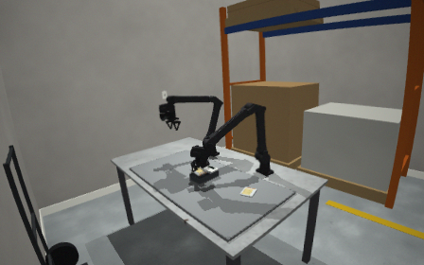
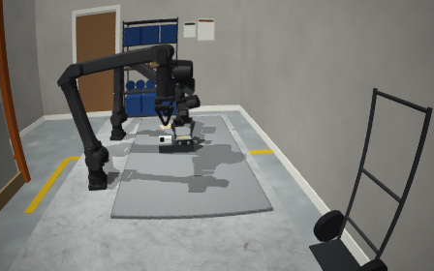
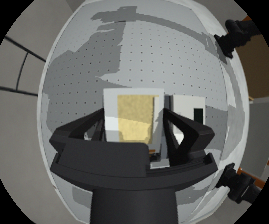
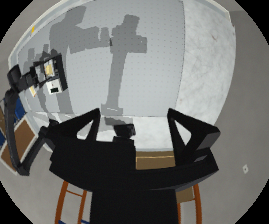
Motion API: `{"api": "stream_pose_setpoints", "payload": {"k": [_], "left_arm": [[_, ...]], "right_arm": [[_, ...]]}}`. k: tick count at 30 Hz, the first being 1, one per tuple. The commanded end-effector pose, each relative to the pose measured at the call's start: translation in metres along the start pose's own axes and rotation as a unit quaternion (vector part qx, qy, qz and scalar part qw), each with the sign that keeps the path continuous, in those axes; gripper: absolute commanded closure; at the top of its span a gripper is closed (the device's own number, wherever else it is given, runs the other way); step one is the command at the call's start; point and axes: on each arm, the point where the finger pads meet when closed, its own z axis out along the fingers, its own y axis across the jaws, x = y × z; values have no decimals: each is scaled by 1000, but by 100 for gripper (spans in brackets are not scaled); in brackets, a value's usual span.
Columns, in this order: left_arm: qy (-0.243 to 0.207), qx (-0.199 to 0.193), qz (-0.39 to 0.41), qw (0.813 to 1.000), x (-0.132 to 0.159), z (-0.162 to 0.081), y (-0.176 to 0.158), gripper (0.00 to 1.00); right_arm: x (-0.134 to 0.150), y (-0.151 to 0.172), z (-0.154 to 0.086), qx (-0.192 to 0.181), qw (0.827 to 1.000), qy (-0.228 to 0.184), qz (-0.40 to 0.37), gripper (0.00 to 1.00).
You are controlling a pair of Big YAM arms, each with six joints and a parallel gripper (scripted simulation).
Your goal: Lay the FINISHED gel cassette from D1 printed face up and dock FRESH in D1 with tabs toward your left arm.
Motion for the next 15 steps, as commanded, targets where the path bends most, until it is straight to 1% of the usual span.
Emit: {"api": "stream_pose_setpoints", "payload": {"k": [1,15], "left_arm": [[-8,-13,13,1000,-20,-5,14,100],[-9,-14,14,1000,-21,-7,15,100]], "right_arm": [[-10,-2,-18,1,1000,-9,-4,0],[-10,-2,-18,1,1000,-9,-4,0]]}}
